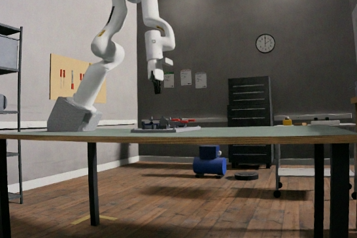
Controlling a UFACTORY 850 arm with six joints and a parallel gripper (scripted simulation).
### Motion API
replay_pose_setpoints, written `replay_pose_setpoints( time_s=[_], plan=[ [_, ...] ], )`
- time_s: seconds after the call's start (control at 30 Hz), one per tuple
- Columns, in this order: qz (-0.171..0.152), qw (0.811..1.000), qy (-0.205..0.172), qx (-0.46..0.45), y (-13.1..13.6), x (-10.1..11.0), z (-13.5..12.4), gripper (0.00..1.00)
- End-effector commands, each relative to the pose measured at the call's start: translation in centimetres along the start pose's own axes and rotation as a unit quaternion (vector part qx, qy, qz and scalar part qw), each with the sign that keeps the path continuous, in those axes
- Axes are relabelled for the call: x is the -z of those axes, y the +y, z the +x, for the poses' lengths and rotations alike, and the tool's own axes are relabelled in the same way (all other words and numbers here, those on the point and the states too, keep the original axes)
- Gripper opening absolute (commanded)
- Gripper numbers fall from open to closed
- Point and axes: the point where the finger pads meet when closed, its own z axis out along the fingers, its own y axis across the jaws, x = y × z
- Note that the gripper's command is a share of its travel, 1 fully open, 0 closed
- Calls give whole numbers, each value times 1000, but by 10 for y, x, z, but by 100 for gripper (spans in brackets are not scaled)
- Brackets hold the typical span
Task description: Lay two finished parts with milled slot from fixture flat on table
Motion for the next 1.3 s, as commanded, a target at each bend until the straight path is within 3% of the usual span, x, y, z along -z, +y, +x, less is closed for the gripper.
replay_pose_setpoints(
  time_s=[0.0,0.73,0.77,1.27],
  plan=[
    [0,1000,1,0,0,0,1,0],
    [0,1000,1,0,0,0,1,0],
    [0,1000,1,0,0,0,1,100],
    [0,1000,1,0,0,0,1,100]
  ],
)
